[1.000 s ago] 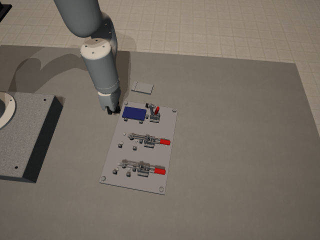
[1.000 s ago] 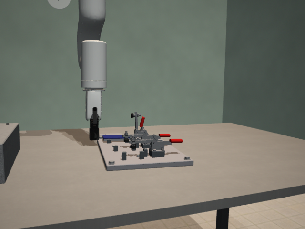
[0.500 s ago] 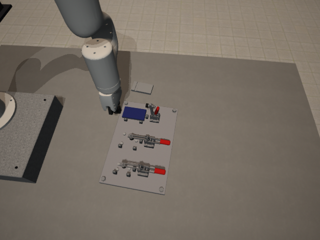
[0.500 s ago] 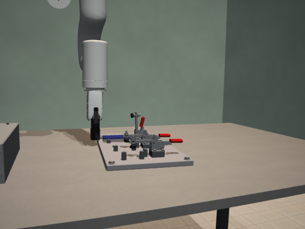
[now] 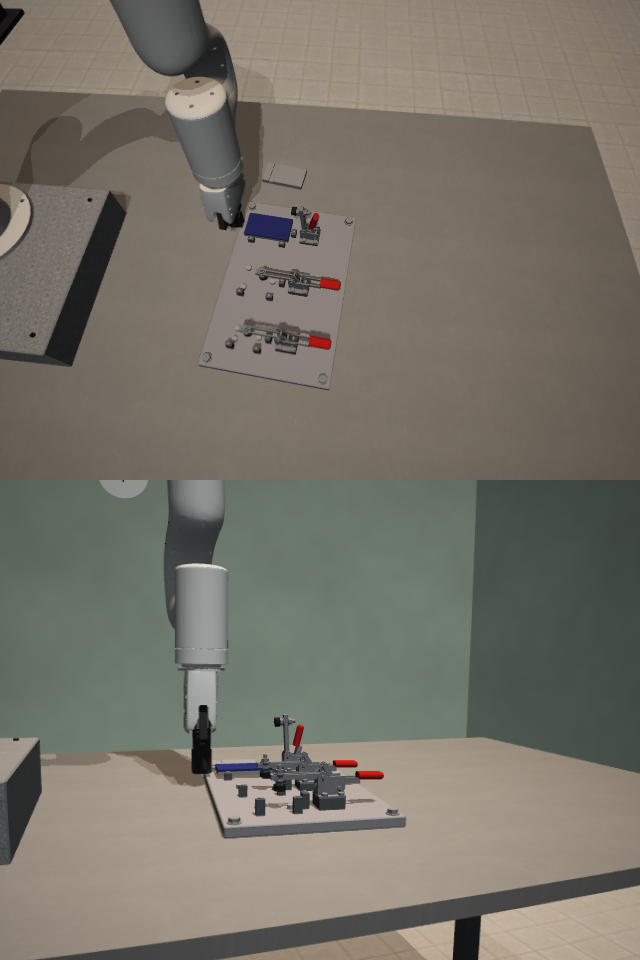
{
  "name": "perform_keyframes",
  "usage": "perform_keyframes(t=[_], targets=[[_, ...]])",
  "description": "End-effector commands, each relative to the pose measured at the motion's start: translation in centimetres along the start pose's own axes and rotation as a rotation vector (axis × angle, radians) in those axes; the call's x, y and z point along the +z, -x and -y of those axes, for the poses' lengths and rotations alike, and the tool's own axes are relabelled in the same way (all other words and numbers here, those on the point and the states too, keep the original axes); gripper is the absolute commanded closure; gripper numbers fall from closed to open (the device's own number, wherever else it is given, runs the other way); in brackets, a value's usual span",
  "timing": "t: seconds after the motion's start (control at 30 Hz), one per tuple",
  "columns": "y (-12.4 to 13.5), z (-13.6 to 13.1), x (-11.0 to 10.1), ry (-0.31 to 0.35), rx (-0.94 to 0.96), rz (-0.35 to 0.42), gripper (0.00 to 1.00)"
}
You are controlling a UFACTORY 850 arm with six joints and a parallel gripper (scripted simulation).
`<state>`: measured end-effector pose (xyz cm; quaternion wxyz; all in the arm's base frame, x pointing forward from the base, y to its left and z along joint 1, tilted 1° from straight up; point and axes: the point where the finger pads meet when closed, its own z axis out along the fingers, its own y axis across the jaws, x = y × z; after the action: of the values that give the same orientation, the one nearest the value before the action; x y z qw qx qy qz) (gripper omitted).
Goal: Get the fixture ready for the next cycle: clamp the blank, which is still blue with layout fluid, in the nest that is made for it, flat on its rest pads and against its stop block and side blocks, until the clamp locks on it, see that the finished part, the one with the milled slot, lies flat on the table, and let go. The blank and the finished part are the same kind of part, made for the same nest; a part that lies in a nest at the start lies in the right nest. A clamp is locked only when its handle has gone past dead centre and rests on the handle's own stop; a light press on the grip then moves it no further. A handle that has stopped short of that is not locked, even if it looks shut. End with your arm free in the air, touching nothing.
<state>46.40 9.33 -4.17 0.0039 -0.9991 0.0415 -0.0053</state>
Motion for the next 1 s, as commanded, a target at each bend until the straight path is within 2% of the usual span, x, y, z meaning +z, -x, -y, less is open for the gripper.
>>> perform_keyframes(t=[0.0,0.97], targets=[[-0.24,0.03,-0.06,0.000,0.000,-0.002,1.00],[-0.69,0.03,-0.06,0.000,0.000,-0.002,1.00]])
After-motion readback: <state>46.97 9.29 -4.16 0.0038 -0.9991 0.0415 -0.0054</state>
